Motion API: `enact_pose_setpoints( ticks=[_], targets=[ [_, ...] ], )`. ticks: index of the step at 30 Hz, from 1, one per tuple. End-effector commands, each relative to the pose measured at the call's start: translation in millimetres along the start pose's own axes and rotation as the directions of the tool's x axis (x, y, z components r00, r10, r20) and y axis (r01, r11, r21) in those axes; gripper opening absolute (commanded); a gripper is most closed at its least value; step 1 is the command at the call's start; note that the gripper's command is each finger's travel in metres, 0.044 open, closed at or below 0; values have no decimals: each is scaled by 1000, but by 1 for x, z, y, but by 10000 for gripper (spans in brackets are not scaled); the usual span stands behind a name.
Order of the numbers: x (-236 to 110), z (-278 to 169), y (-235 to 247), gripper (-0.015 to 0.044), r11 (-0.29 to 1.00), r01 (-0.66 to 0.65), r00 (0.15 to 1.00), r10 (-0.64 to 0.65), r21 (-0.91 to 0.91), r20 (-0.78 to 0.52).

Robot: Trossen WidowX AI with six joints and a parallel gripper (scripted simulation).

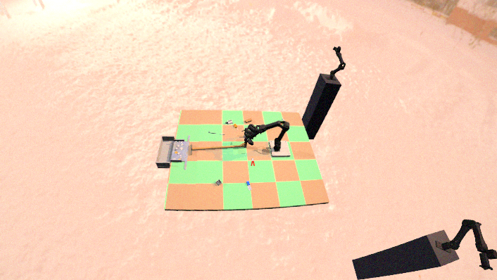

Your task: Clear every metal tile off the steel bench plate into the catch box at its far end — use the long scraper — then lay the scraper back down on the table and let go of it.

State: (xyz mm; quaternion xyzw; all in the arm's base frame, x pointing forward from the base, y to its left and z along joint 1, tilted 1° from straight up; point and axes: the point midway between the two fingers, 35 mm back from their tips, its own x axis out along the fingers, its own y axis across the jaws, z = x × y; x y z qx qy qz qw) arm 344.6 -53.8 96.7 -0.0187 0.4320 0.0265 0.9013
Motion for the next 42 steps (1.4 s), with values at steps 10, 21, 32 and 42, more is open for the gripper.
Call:
enact_pose_setpoints(
  ticks=[10,21,32,42],
  targets=[
    [-2,0,11,0,999,31,1000,-31,35,6],
    [-8,-5,15,0,999,32,999,-32,37,5],
    [-20,-20,14,0,999,33,999,-33,38,4],
    [-30,-34,14,0,999,34,999,-34,39,3]
  ],
)
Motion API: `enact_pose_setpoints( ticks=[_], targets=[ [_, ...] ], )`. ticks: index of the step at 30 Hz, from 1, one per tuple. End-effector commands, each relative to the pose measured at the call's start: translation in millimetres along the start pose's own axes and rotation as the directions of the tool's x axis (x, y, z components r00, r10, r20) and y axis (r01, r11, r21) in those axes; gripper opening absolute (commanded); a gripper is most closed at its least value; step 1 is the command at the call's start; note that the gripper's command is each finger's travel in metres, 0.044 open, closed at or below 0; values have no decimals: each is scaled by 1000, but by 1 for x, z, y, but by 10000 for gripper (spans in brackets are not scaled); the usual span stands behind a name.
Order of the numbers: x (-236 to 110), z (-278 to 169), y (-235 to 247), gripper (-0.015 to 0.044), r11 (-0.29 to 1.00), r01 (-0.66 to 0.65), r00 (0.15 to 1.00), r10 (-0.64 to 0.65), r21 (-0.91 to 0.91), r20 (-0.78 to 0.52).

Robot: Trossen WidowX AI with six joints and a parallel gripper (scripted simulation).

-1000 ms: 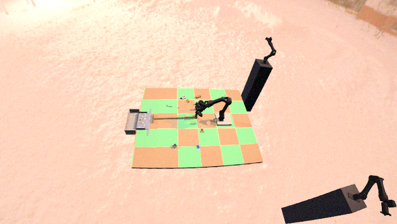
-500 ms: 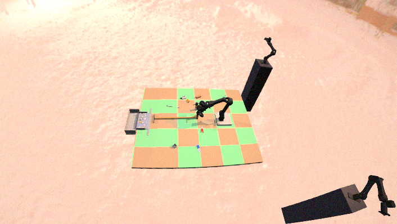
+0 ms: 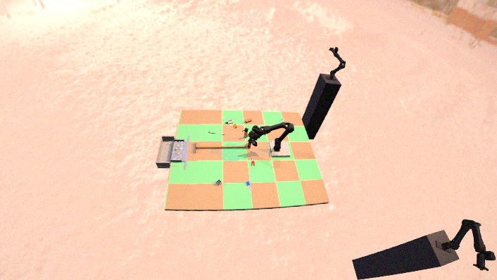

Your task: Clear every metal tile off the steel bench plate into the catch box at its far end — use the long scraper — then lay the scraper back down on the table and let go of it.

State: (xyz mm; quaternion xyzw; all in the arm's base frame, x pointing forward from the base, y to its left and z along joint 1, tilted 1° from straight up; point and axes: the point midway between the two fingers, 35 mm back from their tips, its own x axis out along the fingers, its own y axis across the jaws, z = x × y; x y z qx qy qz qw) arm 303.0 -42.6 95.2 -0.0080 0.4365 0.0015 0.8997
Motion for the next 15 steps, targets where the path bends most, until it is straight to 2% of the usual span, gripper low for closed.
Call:
enact_pose_setpoints(
  ticks=[1,15],
  targets=[
    [-7,-3,-1,0,1000,-2,1000,2,-1,14],
    [-10,-8,2,0,1000,3,1000,-3,4,9]
  ],
)
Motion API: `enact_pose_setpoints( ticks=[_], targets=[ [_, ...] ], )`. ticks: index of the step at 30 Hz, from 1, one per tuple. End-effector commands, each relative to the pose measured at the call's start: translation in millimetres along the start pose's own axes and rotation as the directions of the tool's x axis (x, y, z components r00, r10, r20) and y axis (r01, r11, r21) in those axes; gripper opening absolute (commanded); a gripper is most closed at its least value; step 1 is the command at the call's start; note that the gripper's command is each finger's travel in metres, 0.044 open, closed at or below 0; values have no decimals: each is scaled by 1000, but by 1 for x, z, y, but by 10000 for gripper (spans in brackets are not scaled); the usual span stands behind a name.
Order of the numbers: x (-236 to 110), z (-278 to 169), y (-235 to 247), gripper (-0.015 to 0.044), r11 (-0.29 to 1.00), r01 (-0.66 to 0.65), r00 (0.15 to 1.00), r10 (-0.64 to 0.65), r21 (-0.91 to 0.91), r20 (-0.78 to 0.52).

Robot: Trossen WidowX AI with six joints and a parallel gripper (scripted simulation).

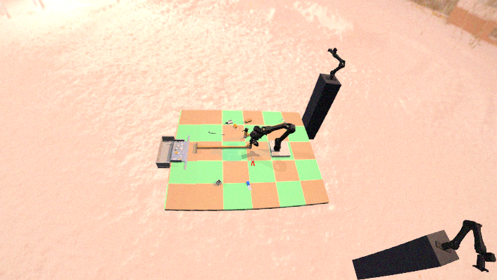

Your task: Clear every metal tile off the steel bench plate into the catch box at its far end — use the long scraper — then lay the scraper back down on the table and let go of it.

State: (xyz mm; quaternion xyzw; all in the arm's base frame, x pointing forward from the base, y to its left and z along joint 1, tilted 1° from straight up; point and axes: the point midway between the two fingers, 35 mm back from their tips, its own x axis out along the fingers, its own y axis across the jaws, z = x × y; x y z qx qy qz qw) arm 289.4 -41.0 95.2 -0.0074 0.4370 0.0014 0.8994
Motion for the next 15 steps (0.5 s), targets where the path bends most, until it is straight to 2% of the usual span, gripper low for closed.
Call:
enact_pose_setpoints(
  ticks=[1,15],
  targets=[
    [-1,3,0,0,1000,4,1000,-4,3,10],
    [6,17,-1,0,1000,4,1000,-4,4,11]
  ],
)
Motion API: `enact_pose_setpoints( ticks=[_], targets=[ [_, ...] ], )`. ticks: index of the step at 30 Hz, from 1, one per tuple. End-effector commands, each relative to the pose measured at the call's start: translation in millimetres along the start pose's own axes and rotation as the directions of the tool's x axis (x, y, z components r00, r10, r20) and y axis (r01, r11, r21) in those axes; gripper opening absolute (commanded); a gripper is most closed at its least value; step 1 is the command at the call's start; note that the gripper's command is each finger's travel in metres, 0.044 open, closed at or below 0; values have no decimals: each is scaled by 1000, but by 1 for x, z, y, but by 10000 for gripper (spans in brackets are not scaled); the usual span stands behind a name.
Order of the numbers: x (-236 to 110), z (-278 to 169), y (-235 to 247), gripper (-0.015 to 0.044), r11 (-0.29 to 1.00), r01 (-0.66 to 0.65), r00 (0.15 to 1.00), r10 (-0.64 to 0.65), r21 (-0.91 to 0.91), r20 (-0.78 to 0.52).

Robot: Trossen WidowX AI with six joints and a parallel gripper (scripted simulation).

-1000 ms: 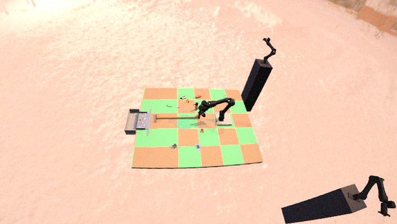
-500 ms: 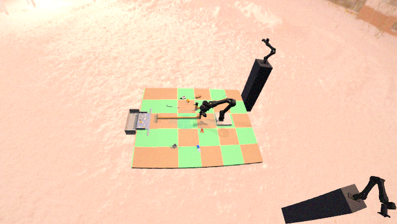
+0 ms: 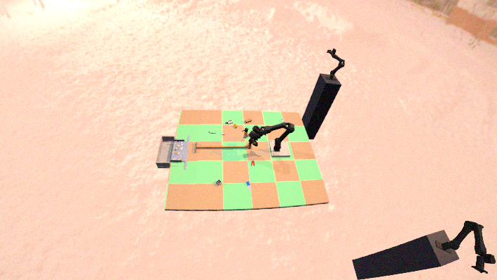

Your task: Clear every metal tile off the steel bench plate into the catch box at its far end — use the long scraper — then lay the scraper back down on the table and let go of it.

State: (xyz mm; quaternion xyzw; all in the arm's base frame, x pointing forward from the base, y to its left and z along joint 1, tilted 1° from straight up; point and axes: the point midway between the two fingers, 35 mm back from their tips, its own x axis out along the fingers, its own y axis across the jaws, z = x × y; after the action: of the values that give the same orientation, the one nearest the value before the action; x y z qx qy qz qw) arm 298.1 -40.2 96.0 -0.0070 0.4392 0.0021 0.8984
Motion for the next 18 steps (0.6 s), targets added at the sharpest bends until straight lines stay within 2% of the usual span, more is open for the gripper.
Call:
enact_pose_setpoints(
  ticks=[1,18],
  targets=[
    [2,11,-1,0,1000,6,1000,-6,4,16],
    [15,34,-2,0,1000,7,1000,-7,6,17]
  ],
)
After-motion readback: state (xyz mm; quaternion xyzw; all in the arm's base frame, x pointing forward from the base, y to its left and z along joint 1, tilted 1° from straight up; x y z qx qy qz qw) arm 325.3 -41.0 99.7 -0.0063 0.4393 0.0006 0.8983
